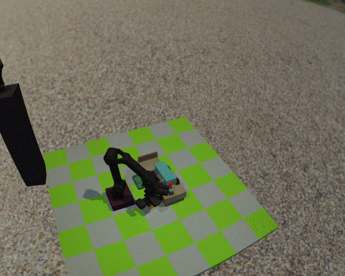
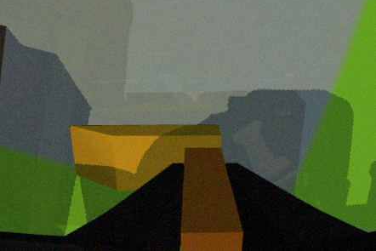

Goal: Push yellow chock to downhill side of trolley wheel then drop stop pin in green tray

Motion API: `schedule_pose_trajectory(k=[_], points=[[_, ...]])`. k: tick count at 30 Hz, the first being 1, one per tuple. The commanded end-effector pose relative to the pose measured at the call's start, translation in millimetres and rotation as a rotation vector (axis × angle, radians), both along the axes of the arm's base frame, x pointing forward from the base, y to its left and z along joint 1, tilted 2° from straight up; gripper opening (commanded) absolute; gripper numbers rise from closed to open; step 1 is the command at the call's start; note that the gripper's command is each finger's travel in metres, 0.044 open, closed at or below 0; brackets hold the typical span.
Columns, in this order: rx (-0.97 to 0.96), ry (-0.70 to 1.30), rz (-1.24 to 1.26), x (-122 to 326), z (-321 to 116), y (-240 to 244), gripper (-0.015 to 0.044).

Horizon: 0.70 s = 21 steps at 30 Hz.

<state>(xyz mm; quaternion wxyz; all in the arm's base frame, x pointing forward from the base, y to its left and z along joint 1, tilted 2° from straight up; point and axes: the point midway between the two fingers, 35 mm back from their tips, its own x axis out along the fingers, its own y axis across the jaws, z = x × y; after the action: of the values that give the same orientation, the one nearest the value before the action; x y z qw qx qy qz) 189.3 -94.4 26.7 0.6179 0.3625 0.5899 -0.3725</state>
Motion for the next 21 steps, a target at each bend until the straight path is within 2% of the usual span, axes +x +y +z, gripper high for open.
schedule_pose_trajectory(k=[1, 21], points=[[-0.003, -0.015, 0.004, 1, 15, 0, 0.0000], [-0.002, -0.015, 0.004, -6, 83, 3, 0.0000]])
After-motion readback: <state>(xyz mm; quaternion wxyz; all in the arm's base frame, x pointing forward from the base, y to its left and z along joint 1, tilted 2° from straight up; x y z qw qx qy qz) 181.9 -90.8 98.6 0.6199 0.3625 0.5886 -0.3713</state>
